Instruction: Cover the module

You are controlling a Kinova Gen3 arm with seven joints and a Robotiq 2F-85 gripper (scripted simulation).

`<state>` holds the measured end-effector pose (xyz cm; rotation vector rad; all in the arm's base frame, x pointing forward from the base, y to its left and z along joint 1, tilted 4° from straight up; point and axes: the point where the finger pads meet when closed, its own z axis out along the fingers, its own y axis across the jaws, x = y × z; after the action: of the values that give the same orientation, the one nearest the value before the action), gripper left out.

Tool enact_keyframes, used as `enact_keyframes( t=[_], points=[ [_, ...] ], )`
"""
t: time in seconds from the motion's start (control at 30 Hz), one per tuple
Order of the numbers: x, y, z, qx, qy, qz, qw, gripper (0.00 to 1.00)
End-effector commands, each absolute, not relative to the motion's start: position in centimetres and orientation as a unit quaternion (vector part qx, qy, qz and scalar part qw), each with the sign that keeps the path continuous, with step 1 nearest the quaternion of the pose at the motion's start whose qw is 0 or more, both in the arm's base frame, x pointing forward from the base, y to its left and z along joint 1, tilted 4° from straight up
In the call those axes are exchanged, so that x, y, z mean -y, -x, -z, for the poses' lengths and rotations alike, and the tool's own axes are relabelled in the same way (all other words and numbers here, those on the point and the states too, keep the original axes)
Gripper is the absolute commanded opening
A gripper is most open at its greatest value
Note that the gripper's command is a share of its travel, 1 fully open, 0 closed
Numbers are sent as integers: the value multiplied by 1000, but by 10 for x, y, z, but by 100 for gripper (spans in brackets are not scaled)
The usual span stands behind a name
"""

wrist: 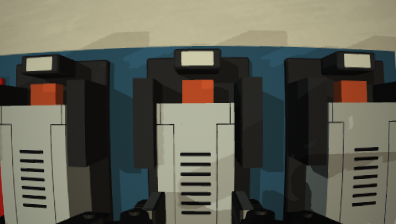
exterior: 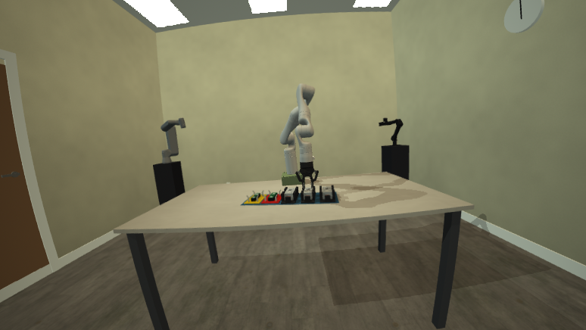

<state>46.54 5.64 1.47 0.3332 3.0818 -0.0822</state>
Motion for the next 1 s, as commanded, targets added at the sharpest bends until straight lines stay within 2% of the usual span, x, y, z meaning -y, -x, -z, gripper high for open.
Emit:
enact_keyframes(
  t=[0.0, 0.97],
  points=[
    [-57, -466, -23, -994, -107, 26, 21, 0],
    [-58, -465, -32, -994, -107, 26, 21, 0]
  ],
)
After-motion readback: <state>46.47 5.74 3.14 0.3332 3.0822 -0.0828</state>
